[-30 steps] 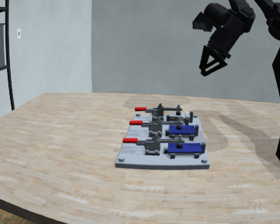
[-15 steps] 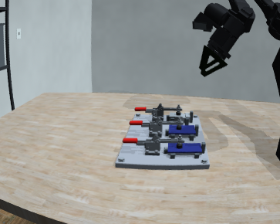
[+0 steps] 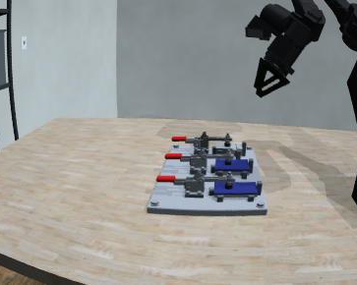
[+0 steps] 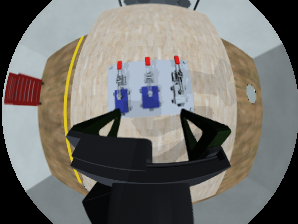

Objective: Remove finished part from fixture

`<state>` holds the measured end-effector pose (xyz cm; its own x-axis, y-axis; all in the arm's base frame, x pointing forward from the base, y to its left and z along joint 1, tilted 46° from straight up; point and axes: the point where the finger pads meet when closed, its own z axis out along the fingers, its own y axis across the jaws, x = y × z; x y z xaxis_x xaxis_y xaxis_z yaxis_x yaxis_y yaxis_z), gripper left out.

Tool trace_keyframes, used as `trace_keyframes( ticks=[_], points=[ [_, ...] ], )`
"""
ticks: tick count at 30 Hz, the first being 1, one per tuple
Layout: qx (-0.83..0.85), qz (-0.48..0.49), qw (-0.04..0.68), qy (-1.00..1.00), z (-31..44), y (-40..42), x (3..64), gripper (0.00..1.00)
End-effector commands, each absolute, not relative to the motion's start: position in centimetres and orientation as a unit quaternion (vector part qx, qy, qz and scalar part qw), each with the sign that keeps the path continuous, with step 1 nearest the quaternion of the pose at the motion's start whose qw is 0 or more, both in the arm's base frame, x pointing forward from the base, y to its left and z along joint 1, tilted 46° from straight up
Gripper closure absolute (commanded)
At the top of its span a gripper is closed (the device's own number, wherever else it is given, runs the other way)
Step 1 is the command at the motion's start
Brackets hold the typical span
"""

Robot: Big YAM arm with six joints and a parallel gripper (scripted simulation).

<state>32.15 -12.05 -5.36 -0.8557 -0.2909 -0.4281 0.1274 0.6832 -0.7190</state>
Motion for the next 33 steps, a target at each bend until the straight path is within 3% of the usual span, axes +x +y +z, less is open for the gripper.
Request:
trace_keyframes(
  ticks=[1, 24, 33],
  points=[
    [-0.043, -0.397, 0.267, 0.877, -5.2, -12.4, 32.2, 0.0],
    [-0.031, -0.396, 0.266, 0.878, -5.0, -12.7, 33.1, 0.0],
    [-0.002, -0.397, 0.182, 0.899, -5.0, -15.3, 36.2, 0.0]
  ],
)
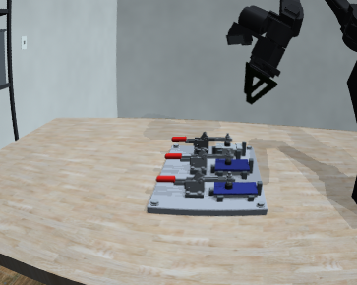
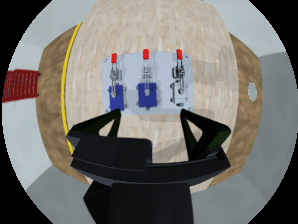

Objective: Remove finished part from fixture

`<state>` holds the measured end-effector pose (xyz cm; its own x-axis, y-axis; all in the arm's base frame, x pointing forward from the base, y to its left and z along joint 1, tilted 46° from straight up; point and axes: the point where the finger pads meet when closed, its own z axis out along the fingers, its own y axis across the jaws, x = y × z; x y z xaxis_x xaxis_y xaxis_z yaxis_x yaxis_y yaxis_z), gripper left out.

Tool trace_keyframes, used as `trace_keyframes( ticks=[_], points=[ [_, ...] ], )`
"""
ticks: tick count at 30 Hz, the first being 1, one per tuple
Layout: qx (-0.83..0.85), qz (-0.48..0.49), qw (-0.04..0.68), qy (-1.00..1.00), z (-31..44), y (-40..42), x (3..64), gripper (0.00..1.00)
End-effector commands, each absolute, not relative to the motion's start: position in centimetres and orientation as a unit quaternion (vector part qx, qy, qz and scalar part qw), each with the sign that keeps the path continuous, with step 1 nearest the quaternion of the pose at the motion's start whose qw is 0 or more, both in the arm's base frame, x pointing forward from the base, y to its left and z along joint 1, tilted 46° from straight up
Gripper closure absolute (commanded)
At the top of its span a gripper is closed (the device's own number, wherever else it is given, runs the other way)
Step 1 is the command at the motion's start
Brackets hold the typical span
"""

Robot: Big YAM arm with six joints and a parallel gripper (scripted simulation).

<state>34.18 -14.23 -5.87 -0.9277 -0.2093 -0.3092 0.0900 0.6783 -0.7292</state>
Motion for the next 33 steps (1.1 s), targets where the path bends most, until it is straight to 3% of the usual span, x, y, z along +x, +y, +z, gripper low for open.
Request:
trace_keyframes(
  ticks=[1, 24, 27, 33],
  points=[
    [-0.003, -0.397, 0.181, 0.9, -5.2, -15.3, 36.1, 0.0],
    [-0.019, -0.394, 0.185, 0.9, -5.7, -14.1, 36.4, 0.0],
    [0.016, -0.397, 0.13, 0.908, -3.8, -16.9, 37.6, 0.0],
    [-0.011, -0.391, 0.112, 0.914, -5.5, -15.4, 36.3, 0.0]
  ],
)
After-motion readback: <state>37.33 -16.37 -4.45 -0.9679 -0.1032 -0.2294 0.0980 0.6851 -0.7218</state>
